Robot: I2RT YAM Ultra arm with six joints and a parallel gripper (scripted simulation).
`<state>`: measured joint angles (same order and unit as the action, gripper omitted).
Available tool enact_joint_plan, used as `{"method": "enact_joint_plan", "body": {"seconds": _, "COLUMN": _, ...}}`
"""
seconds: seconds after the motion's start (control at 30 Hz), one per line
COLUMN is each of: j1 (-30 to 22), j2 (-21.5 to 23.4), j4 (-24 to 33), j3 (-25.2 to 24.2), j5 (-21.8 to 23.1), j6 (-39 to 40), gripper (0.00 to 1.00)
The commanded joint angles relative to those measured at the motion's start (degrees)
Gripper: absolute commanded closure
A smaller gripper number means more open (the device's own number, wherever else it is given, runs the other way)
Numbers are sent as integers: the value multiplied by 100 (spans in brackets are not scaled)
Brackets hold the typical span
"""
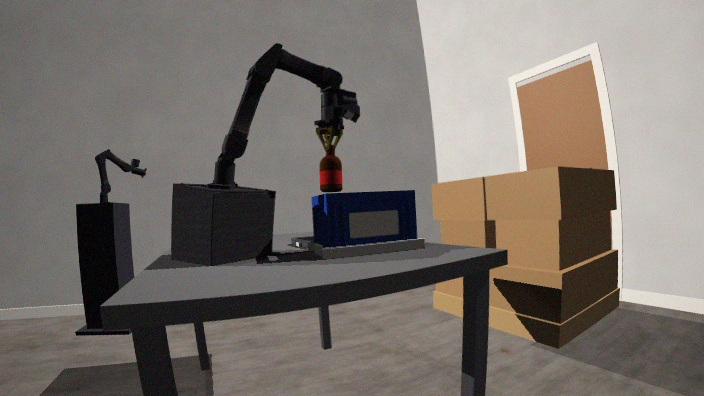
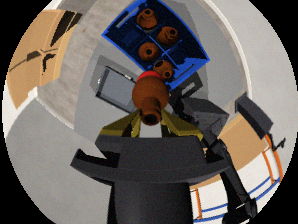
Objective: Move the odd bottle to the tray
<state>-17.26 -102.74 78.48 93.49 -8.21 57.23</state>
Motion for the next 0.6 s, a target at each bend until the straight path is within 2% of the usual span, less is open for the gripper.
{"method": "enact_joint_plan", "body": {"seconds": 0.0, "j1": -140, "j2": 152, "j4": 103, "j3": 343, "j5": -73, "j6": 207, "gripper": 100}}
{"method": "enact_joint_plan", "body": {"seconds": 0.03, "j1": -192, "j2": -51, "j4": 107, "j3": 375, "j5": -81, "j6": 256, "gripper": 100}}
{"method": "enact_joint_plan", "body": {"seconds": 0.27, "j1": -519, "j2": -198, "j4": 152, "j3": 589, "j5": -97, "j6": 586, "gripper": 100}}
{"method": "enact_joint_plan", "body": {"seconds": 0.47, "j1": -810, "j2": -499, "j4": 207, "j3": 834, "j5": -118, "j6": 878, "gripper": 100}}
{"method": "enact_joint_plan", "body": {"seconds": 0.53, "j1": -810, "j2": -499, "j4": 207, "j3": 834, "j5": -118, "j6": 878, "gripper": 100}}
{"method": "enact_joint_plan", "body": {"seconds": 0.57, "j1": -854, "j2": -339, "j4": 221, "j3": 877, "j5": -118, "j6": 927, "gripper": 100}}
